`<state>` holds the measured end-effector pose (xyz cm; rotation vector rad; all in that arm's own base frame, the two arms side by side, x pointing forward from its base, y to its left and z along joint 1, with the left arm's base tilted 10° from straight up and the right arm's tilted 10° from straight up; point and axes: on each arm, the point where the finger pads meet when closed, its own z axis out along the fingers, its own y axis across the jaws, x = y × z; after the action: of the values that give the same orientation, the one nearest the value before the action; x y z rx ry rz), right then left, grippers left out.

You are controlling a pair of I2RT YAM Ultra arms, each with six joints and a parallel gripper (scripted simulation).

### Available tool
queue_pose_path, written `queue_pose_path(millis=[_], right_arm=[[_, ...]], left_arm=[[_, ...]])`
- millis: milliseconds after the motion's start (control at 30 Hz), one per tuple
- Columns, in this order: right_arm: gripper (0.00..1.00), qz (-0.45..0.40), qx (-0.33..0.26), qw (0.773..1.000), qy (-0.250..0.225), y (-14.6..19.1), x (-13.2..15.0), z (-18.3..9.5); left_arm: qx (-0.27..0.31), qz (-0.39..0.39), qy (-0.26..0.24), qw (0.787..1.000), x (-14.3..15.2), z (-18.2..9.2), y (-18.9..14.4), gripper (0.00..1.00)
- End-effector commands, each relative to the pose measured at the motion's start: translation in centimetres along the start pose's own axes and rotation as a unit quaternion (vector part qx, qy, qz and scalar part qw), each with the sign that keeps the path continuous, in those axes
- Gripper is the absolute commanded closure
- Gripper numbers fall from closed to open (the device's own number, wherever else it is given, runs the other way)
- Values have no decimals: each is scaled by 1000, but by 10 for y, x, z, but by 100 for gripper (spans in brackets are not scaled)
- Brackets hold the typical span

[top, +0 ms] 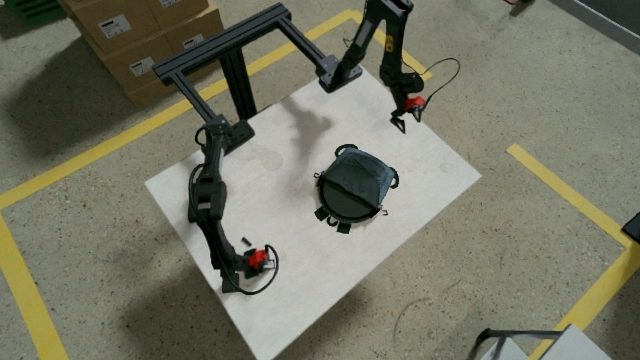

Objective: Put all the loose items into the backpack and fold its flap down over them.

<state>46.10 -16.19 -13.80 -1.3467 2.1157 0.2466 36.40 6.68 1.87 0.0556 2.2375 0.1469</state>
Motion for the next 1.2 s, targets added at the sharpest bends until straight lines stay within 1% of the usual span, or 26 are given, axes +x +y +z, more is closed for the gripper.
queue_pose_path(millis=[0, 333, 367, 400, 567, 633, 1133, 1167], right_arm=[[71, -8, 7, 1000, -6, -9, -7, -5], [71, -8, 7, 1000, -6, -9, -7, -5], [71, -17, 18, 1000, -10, -20, -17, -19], [71, -4, 1, 1000, -11, -3, -18, -16], [71, -3, -1, 1000, -12, -1, -36, -33], [71, -3, -1, 1000, -12, -1, -36, -33], [71, -4, -2, 1000, -12, 1, -84, -90], [71, -4, -2, 1000, -12, 1, -84, -90]], left_arm=[[0, 2, -7, 1000, -5, 0, 0, 10], [0, 2, -7, 1000, -5, 0, 0, 10], [0, 2, -7, 1000, -5, 0, 0, 10], [0, 2, -7, 1000, -5, 0, 0, 10], [0, 2, -7, 1000, -5, 0, 0, 10], [0, 2, -7, 1000, -5, 0, 0, 10], [0, 2, -7, 1000, -5, 0, 0, 10], [0, 2, -7, 1000, -5, 0, 0, 10]])
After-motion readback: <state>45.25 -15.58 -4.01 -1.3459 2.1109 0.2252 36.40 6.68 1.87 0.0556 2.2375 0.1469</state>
